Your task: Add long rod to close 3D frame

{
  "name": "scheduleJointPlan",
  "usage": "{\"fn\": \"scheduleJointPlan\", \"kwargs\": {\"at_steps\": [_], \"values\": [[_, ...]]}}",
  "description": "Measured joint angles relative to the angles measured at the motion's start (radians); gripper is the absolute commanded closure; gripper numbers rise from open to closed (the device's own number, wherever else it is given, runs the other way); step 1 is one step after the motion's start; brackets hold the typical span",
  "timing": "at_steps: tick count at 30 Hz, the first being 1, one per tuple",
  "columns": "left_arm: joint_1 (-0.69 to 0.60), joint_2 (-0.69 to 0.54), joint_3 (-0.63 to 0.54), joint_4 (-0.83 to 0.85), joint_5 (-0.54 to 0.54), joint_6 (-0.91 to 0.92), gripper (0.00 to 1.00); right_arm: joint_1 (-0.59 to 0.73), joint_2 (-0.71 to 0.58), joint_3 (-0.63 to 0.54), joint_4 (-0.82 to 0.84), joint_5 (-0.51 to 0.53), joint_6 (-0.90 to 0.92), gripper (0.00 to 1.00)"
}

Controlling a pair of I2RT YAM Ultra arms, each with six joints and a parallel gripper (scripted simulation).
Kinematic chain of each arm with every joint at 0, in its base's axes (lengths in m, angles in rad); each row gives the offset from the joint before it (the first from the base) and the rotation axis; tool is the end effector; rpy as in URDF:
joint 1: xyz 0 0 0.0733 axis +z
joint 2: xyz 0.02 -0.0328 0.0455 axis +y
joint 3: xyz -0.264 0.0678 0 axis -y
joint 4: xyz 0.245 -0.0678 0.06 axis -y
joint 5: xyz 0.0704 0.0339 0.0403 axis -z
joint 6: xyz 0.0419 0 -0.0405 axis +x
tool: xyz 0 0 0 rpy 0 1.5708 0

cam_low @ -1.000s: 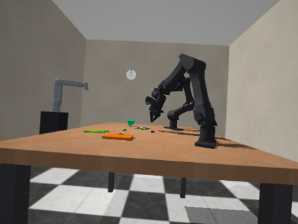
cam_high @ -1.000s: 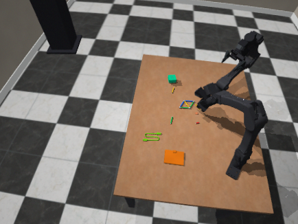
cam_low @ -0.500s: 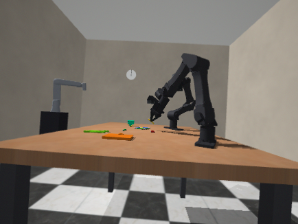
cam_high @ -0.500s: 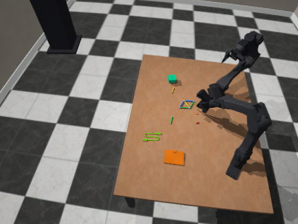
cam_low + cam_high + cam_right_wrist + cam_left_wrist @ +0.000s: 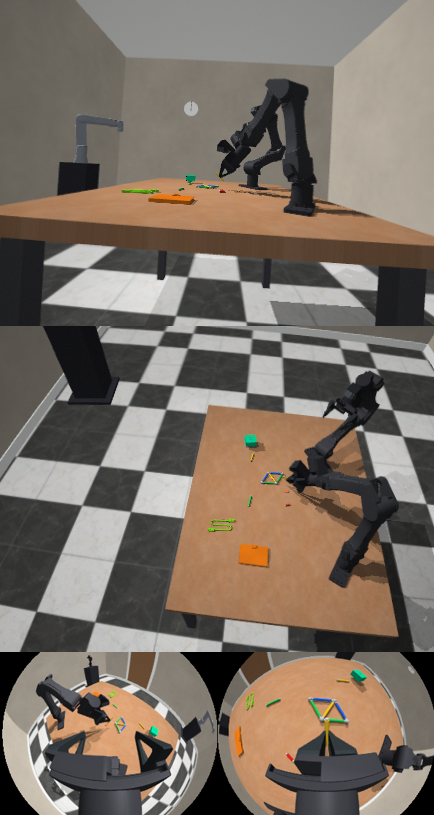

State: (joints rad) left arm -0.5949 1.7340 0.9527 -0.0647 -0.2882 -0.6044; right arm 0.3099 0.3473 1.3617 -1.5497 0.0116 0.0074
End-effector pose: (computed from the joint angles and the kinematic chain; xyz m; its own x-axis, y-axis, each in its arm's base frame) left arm 0.2990 -0.1866 0.1665 -0.7268 -0.1660 -0.6664 -0.0386 0.9787 -0.2017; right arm -0.0510 -0.0157 0.3909 -0.4880 -0.1485 -0.8601 -0.2918 0.9565 0.0004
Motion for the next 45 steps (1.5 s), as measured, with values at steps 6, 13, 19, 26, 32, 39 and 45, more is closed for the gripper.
{"fn": "scheduleJointPlan", "kwargs": {"at_steps": [6,13,19,26,32,39,45], "values": [[-0.022,-0.002,-0.058,0.108,-0.054,-0.046,1.00,0.000,0.000,0.000,0.000,0.000,0.000,0.00],[-0.046,-0.002,-0.109,0.211,-0.112,-0.089,1.00,0.000,0.000,0.000,0.000,0.000,0.000,0.00],[-0.061,-0.002,-0.136,0.306,-0.164,-0.122,1.00,0.000,0.000,0.000,0.000,0.000,0.000,0.00],[-0.100,0.035,-0.193,0.441,-0.245,-0.172,1.00,0.000,0.000,0.000,0.000,0.000,0.000,0.00],[-0.116,0.062,-0.213,0.528,-0.301,-0.200,1.00,0.000,0.000,0.000,0.000,0.000,0.000,0.00],[-0.143,0.100,-0.232,0.679,-0.396,-0.243,1.00,0.000,0.000,0.000,0.000,0.000,0.000,0.00],[-0.159,0.148,-0.244,0.744,-0.435,-0.251,1.00,0.000,0.000,0.000,0.000,0.000,0.000,0.00]]}}
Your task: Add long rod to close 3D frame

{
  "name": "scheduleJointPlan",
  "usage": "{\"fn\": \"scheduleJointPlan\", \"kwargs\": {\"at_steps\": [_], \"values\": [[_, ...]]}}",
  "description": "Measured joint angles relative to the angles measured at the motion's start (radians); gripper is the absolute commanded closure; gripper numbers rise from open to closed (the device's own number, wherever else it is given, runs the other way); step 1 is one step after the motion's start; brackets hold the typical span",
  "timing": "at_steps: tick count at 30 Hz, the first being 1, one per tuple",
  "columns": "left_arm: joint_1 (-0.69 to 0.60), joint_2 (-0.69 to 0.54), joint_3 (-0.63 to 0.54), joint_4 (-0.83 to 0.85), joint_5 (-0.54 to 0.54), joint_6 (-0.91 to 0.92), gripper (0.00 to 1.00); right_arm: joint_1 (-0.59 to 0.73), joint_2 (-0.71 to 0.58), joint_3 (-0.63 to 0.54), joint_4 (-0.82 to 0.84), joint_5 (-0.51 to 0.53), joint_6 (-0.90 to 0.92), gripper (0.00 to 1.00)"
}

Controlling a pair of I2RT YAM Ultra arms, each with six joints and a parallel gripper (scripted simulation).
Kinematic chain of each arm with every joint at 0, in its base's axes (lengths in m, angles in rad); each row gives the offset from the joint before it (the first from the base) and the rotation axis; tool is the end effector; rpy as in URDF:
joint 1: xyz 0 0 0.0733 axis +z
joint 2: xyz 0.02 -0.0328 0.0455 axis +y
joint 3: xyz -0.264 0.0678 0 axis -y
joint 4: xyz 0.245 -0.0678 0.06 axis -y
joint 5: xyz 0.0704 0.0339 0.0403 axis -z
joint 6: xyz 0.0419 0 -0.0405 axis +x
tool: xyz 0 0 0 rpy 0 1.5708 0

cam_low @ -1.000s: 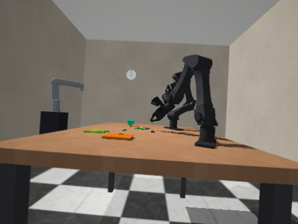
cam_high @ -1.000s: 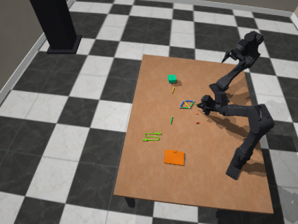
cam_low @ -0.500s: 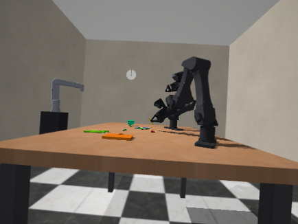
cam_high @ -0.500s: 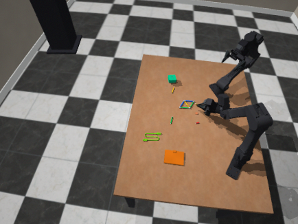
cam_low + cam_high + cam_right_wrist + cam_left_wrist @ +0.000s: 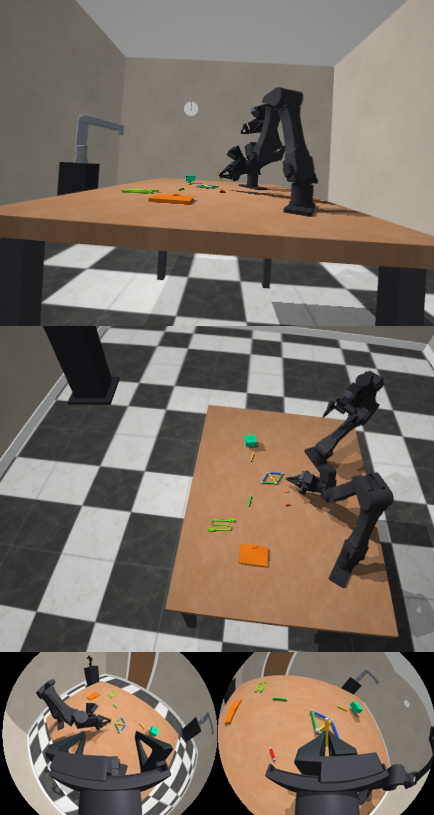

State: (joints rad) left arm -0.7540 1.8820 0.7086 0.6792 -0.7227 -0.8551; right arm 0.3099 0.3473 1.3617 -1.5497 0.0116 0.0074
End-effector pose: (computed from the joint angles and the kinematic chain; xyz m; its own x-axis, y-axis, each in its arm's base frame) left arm 0.2680 -0.2121 0.1190 -0.2940 -0.5003 -0.8144 -0.2025 0.8653 -0.4585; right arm -0.0510 -0.0157 0.3909 -0.4880 -0.1485 -0.8601 -0.2918 0.9565 0.0004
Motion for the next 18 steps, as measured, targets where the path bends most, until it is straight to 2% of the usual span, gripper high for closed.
{"fn": "scheduleJointPlan", "kwargs": {"at_steps": [18], "values": [[0.000,0.002,-0.001,0.029,-0.014,0.001,1.00,0.000,0.000,0.000,0.000,0.000,0.000,0.00]]}}
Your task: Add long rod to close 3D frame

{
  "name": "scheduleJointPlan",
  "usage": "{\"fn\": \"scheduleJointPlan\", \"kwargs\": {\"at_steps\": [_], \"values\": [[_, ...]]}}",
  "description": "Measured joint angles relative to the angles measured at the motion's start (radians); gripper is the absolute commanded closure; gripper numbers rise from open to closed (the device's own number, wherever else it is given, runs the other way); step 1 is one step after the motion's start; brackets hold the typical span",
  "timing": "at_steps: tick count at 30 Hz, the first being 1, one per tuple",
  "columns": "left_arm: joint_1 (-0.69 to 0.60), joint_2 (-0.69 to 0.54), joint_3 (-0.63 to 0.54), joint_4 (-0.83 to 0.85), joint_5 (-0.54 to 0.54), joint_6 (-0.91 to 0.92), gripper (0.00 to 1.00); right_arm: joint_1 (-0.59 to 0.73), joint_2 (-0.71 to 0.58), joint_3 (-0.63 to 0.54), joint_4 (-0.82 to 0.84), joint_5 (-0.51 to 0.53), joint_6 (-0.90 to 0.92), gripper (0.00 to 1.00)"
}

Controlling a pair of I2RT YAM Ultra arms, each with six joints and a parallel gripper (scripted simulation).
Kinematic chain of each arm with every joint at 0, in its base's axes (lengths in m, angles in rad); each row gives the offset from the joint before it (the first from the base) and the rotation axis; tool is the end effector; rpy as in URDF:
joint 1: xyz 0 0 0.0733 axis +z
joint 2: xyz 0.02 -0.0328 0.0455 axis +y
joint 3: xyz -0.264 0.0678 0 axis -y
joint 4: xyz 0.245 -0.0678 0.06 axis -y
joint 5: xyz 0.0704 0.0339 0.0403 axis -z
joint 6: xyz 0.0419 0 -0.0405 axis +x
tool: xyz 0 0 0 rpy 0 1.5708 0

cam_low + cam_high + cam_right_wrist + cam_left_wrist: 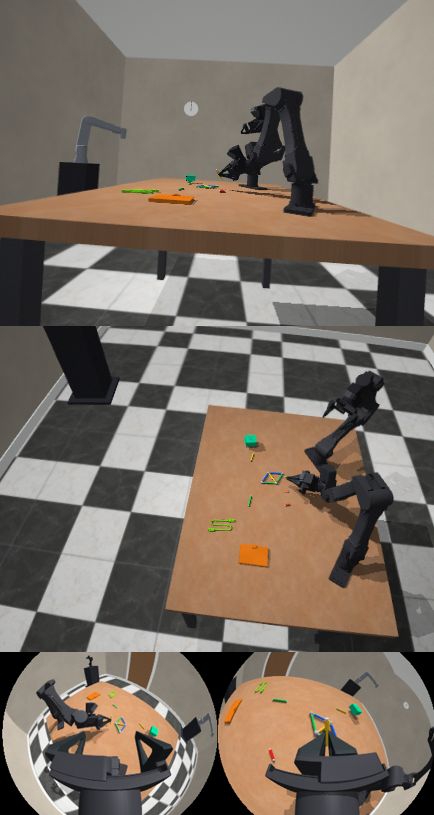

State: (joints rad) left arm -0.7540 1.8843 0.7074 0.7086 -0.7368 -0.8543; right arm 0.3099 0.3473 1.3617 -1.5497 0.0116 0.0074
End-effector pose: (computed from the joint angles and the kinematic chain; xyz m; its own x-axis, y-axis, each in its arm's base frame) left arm 0.2688 -0.2123 0.1208 -0.2688 -0.5137 -0.8147 -0.2022 0.8571 -0.4737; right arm -0.0510 -0.0157 0.3909 -0.4880 -0.1485 -0.8601 -0.2918 0.9565 0.0004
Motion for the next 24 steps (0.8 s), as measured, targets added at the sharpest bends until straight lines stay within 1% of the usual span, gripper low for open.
{"fn": "scheduleJointPlan", "kwargs": {"at_steps": [6,18,24], "values": [[0.003,0.026,0.022,-0.006,0.005,0.007,1.00,0.000,0.000,0.000,0.000,0.000,0.000,0.00],[0.048,0.154,0.214,-0.039,0.037,0.032,1.00,0.000,0.000,0.000,0.000,0.000,0.000,0.00],[0.055,0.180,0.253,-0.047,0.042,0.035,1.00,0.000,0.000,0.000,0.000,0.000,0.000,0.00]]}}
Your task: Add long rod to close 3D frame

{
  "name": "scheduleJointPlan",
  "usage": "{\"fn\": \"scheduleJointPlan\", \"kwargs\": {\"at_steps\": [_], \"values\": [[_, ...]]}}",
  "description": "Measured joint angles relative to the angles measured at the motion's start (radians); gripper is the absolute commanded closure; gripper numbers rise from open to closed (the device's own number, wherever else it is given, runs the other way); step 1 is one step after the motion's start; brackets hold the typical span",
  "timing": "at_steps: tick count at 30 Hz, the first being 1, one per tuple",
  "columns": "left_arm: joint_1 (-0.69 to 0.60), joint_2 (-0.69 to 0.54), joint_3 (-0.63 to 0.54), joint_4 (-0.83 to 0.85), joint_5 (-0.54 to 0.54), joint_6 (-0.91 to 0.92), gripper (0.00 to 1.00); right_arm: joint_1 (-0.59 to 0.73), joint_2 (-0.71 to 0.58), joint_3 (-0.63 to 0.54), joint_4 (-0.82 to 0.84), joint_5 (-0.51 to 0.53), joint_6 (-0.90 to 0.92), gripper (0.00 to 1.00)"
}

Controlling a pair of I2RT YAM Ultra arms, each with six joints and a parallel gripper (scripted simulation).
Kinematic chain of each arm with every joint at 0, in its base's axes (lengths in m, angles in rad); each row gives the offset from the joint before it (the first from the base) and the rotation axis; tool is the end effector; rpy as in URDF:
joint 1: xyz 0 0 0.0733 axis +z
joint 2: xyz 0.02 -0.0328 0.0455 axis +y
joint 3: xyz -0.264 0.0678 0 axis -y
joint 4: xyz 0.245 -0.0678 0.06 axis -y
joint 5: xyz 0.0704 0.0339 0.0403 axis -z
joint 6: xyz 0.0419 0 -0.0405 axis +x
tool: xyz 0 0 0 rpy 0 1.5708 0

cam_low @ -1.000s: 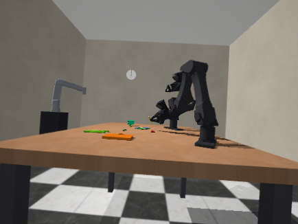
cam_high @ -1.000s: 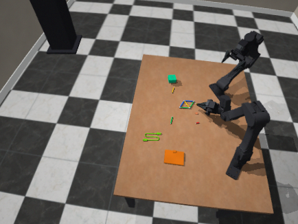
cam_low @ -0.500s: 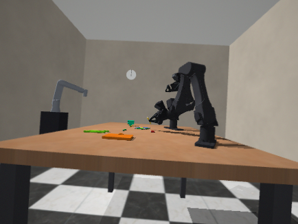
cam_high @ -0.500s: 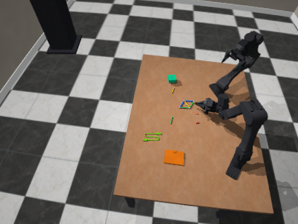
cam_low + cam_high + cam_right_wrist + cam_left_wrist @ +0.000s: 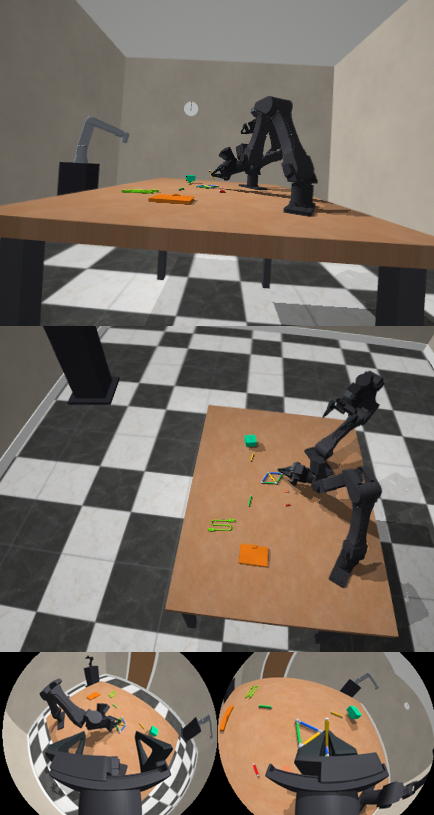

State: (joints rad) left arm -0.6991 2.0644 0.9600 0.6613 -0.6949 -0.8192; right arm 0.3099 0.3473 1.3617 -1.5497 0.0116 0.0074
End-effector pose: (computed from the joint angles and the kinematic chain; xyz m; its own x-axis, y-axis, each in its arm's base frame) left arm 0.3252 -0.2370 0.1153 -0.2617 -0.5131 -0.8174 -0.2046 0.8572 -0.4726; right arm -0.0510 -0.0157 0.3909 -0.4880 -0.1485 -0.8601 -0.2918 0.9565 0.0004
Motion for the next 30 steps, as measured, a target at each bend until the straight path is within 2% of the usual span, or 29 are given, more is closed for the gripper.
{"fn": "scheduleJointPlan", "kwargs": {"at_steps": [30], "values": [[-0.002,0.018,0.006,-0.004,0.000,0.000,1.00,0.000,0.000,0.000,0.000,0.000,0.000,0.00]]}}
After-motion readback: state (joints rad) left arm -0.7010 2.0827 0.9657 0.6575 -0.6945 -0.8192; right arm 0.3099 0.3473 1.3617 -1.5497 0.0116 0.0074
